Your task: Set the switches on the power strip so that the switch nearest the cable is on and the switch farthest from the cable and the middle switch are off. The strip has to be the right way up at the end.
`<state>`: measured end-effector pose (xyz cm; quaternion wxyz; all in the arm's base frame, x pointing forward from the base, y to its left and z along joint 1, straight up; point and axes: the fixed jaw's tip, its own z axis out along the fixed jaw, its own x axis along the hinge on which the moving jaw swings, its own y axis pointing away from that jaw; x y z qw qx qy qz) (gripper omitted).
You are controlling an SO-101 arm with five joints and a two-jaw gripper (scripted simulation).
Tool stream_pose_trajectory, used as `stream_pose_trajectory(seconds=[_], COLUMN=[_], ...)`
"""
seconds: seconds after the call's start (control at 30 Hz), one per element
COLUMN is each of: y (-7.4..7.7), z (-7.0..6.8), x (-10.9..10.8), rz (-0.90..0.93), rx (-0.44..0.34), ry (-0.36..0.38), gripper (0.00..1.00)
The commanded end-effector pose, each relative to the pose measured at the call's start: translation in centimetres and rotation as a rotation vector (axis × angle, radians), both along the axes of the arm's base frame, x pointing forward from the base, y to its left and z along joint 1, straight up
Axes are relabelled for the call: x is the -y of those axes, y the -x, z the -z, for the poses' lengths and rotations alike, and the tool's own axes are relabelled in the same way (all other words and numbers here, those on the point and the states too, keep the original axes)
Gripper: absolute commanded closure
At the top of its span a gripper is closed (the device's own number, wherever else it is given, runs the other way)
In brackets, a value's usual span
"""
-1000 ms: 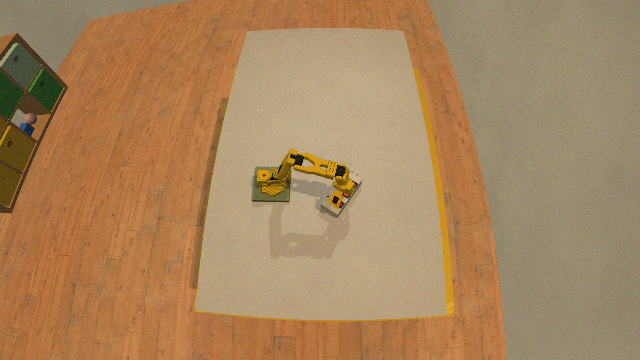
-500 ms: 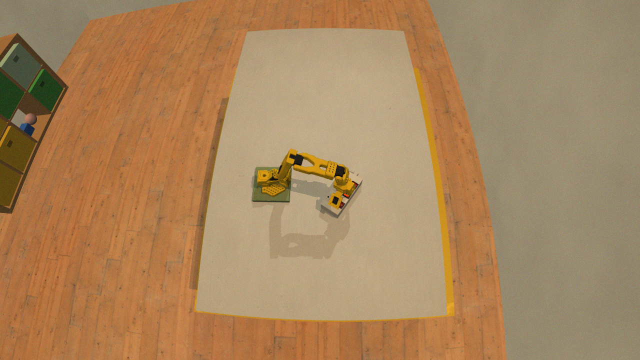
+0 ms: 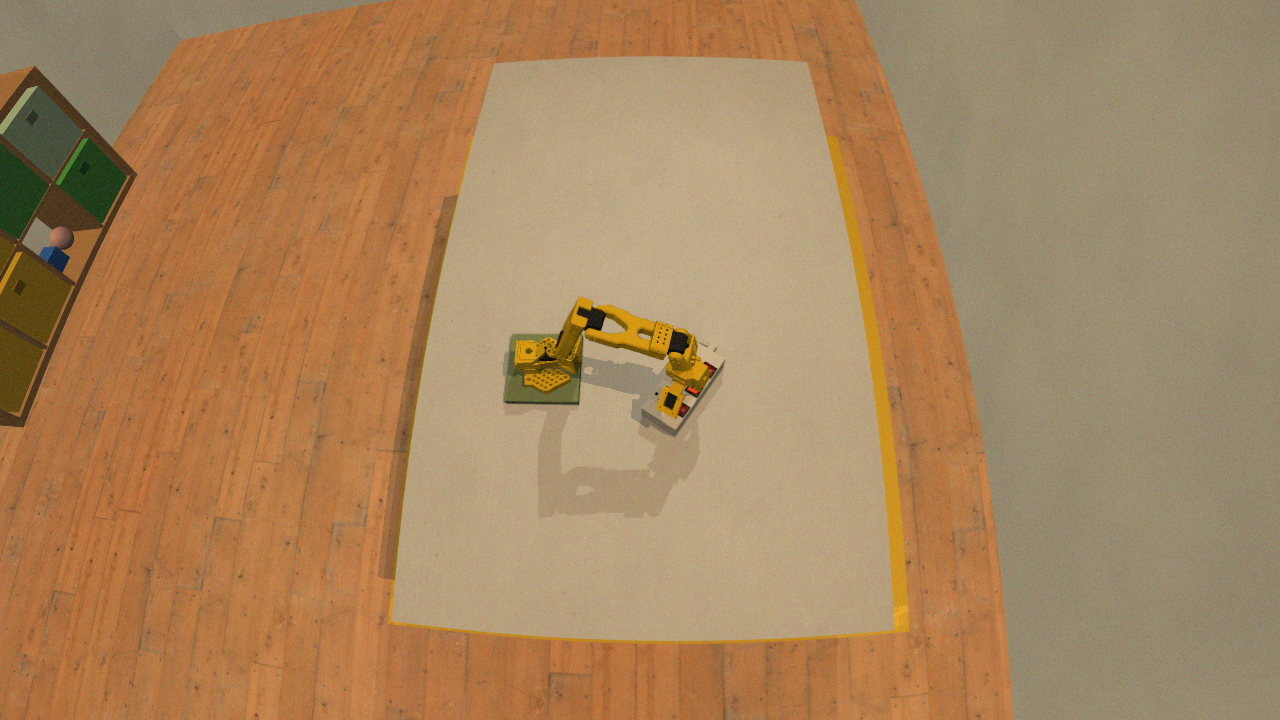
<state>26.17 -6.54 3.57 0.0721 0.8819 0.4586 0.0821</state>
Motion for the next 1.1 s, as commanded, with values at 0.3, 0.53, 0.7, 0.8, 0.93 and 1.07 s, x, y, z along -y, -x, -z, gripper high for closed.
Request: stream_pose_trajectory(seconds=[0.3,0.53,0.7,0.8,0.93,1.07], y=[0.63,0.76,0.77,0.78,0.84,0.92], z=[1.08,1.37,1.39,1.42,1.57,1.74], x=[-0.42,-0.46,-0.47,-0.47,-0.49,-0.51], rz=[-0.018,-0.018,-0.019,-0.019,-0.019,-0.019], rx=[-0.042,-0.042,-0.042,-0.042,-0.042,-0.042], ry=[-0.010,-0.010,-0.010,-0.010,-0.010,-0.010], gripper=[1.00,1.00,1.00,1.00,1.00,1.00])
